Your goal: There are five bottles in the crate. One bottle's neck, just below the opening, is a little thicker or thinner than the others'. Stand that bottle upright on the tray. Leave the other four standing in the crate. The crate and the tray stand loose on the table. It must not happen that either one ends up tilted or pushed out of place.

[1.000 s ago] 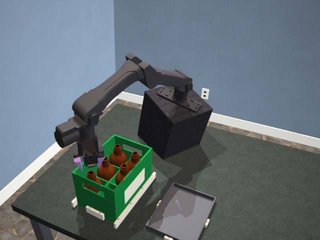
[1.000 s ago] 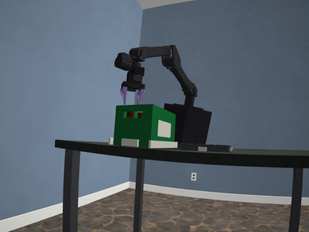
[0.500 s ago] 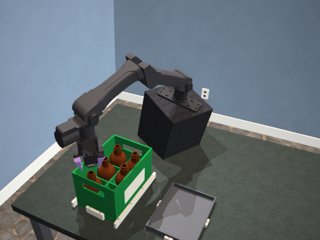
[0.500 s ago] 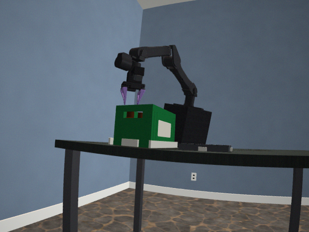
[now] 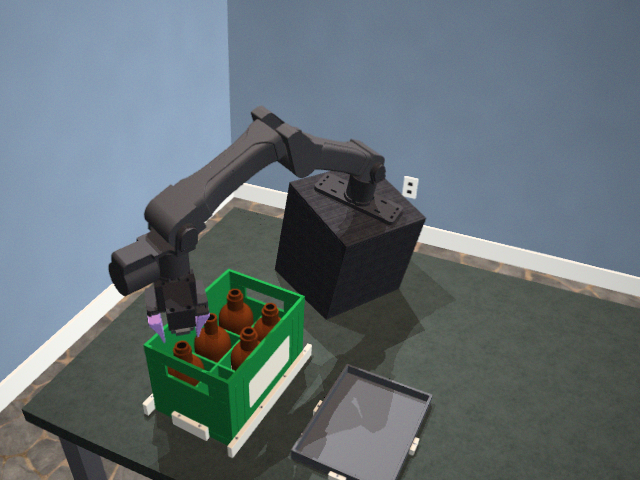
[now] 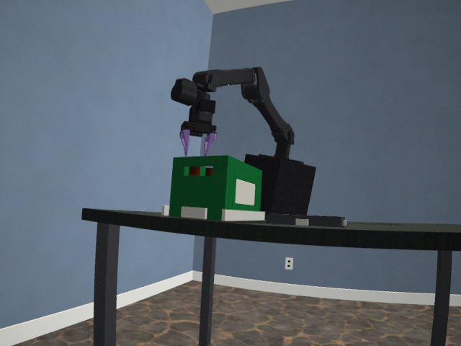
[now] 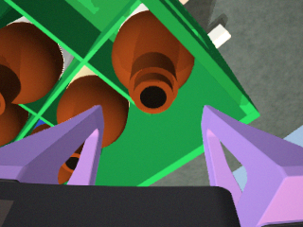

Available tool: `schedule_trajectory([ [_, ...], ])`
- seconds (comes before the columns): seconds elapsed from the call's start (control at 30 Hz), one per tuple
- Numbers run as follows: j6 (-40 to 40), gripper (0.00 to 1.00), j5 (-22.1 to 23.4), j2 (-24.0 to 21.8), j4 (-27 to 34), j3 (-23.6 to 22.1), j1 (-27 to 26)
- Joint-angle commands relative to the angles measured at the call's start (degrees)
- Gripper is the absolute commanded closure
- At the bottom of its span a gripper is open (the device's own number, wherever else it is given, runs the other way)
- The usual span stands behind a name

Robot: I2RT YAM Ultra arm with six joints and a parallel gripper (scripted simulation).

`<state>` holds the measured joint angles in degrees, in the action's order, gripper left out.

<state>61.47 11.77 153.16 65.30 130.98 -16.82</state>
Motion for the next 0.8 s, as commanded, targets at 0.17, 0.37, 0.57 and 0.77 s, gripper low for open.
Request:
schedule_trajectory([
  [0.17,-0.4,0.39,0.7,-1.0,-1.0,-1.2,-0.3],
  [0.37,-0.4,0.39,0.7,-1.0,-1.0,-1.2,-0.3],
  [0.57,-0.4,0.39,0.7,-0.6,-1.2,-1.3,-0.2],
  [0.77,-0.5,0.39,0.7,0.3,-1.6,-1.6,0.0],
])
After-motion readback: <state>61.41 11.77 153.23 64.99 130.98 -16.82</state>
